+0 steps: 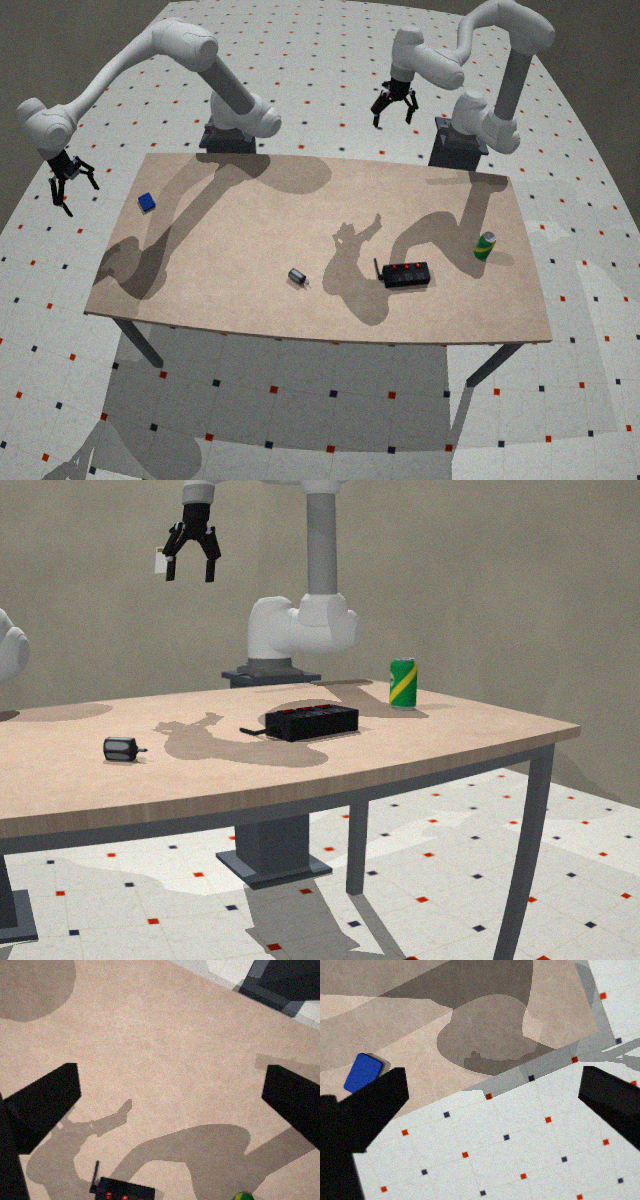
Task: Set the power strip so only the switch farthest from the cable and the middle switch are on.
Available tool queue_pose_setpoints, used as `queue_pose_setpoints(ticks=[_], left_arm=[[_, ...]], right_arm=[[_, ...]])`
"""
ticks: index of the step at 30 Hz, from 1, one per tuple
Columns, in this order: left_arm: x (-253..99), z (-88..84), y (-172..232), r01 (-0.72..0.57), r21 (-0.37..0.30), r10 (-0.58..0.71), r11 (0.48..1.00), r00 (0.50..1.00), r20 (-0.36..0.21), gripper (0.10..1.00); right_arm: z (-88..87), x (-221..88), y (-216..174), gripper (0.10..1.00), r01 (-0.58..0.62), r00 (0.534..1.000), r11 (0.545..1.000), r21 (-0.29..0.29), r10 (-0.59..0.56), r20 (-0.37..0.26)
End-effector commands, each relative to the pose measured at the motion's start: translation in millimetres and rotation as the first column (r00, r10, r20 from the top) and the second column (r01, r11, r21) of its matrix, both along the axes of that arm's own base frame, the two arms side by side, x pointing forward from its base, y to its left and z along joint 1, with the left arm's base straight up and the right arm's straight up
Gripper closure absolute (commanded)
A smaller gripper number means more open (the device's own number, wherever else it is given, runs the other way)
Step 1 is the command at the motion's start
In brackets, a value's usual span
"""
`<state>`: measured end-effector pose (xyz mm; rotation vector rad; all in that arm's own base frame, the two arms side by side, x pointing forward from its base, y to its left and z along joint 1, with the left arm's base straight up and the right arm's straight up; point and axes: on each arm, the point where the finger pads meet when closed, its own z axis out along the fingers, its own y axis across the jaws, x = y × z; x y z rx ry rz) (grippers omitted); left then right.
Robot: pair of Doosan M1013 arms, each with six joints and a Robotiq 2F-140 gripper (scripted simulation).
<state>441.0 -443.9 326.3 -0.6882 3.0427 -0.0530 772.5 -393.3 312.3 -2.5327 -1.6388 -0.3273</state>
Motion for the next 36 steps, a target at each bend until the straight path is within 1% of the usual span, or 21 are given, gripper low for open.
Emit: queue_pose_setpoints(ticks=[1,18,22,25,27,30,32,34,36], left_arm=[[0.3,0.9,-0.1,0.000,-0.001,0.000,1.000,1.000,0.001,0.098],[0.3,0.9,-0.1,0.000,-0.001,0.000,1.000,1.000,0.001,0.098],[3.0,0.5,-0.7,-0.020,-0.001,0.020,1.000,1.000,0.002,0.098],[10.7,-0.6,-2.1,-0.075,0.000,0.075,0.997,0.997,0.003,0.098],[19.5,-2.1,-3.7,-0.138,0.000,0.138,0.990,0.990,0.005,0.098],[39.0,-5.5,-6.9,-0.275,0.000,0.275,0.961,0.961,0.009,0.098],[49.0,-7.4,-8.3,-0.343,-0.001,0.343,0.939,0.939,0.012,0.098],[49.0,-7.4,-8.3,-0.343,-0.001,0.343,0.939,0.939,0.012,0.098],[67.9,-11.3,-10.6,-0.466,-0.003,0.466,0.885,0.885,0.016,0.098]], right_arm=[[1.2,0.1,0.0,0.098,0.000,1.000,1.000,0.000,0.000,0.002],[1.2,0.1,0.0,0.098,0.000,1.000,1.000,0.000,0.000,0.002],[0.0,-3.1,-2.3,0.098,0.011,1.000,1.000,0.001,-0.011,-0.003],[-3.6,-12.0,-8.9,0.098,0.040,0.999,0.999,0.006,-0.040,-0.016],[-7.8,-22.5,-16.2,0.098,0.075,0.997,0.997,0.011,-0.074,-0.031],[-16.9,-46.4,-31.8,0.098,0.152,0.987,0.988,0.020,-0.150,-0.065],[-24.9,-68.2,-44.7,0.098,0.220,0.972,0.975,0.026,-0.217,-0.096],[-24.9,-68.2,-44.7,0.098,0.220,0.972,0.975,0.026,-0.217,-0.096],[-34.3,-94.9,-59.1,0.098,0.301,0.946,0.953,0.030,-0.295,-0.134]])
